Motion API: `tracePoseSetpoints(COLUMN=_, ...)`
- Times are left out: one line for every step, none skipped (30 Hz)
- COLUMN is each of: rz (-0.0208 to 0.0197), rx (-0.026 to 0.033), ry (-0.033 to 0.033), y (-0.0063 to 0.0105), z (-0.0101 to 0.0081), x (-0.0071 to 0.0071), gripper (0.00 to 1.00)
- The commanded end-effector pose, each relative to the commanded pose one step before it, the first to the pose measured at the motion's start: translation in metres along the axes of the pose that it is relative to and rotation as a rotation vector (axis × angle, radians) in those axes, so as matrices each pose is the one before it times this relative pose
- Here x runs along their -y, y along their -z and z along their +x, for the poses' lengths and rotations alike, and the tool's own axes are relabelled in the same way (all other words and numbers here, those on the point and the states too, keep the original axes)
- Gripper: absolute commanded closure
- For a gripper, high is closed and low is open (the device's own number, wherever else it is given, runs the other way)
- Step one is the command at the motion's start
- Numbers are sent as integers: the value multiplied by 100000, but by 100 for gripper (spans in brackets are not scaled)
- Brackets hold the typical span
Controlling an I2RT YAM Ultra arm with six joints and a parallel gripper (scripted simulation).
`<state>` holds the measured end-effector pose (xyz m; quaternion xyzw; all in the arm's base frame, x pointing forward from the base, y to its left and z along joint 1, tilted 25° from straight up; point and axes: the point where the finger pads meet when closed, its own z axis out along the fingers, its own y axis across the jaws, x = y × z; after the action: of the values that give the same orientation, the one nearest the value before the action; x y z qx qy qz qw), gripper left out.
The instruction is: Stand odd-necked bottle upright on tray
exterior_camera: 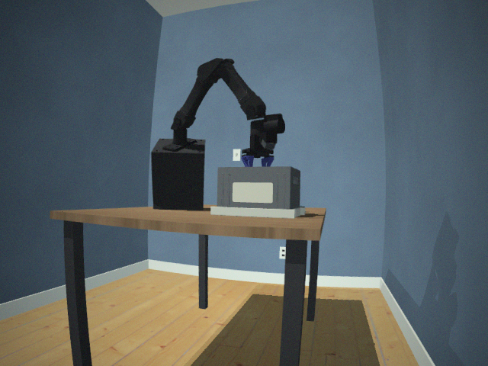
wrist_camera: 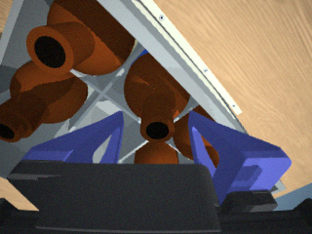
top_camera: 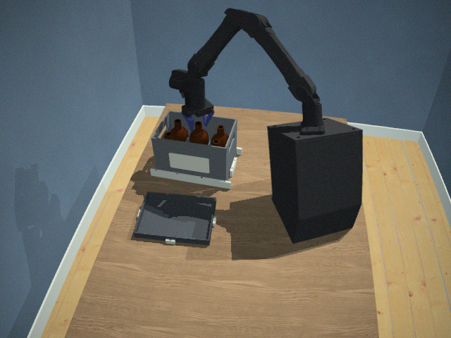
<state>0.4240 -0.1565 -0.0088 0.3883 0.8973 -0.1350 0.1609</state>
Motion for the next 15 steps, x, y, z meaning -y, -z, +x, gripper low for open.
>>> tracePoseSetpoints(rz=-442, rx=3054, ry=-5, y=1115, z=-726, x=-62, gripper=39)
tracePoseSetpoints(rz=259, rx=-529, ry=267, y=86, z=157, x=18, gripper=39)
tracePoseSetpoints(rz=151, rx=-373, ry=222, y=114, z=126, x=-24, gripper=39)
tracePoseSetpoints(rz=-146, rx=92, ry=52, y=145, z=17, x=-115, gripper=39)
tracePoseSetpoints(rz=-87, rx=85, ry=-135, y=147, z=-17, x=-52, gripper=39)
tracePoseSetpoints(rz=-79, rx=126, ry=-284, y=168, z=-59, x=-24, gripper=39)
tracePoseSetpoints(rz=-107, rx=171, ry=-88, y=201, z=-80, x=-33, gripper=39)
tracePoseSetpoints(rz=-123, rx=195, ry=-81, y=228, z=-91, x=-37, gripper=39)
tracePoseSetpoints(rz=-182, rx=288, ry=-120, y=273, z=-136, x=-57, gripper=39)
tracePoseSetpoints(rz=-217, rx=342, ry=-143, y=307, z=-161, x=-67, gripper=39)
tracePoseSetpoints(rz=-280, rx=439, ry=-184, y=351, z=-207, x=-87, gripper=39)
tracePoseSetpoints(rz=0, rx=0, ry=0, y=0, z=0, x=0, gripper=39)
tracePoseSetpoints(rz=0, rx=0, ry=0, y=0, z=0, x=0, gripper=39)
tracePoseSetpoints(rz=-212, rx=325, ry=-139, y=346, z=-154, x=-65, gripper=39)
tracePoseSetpoints(rz=-8, rx=-4, ry=-3, y=292, z=-1, x=0, gripper=39)
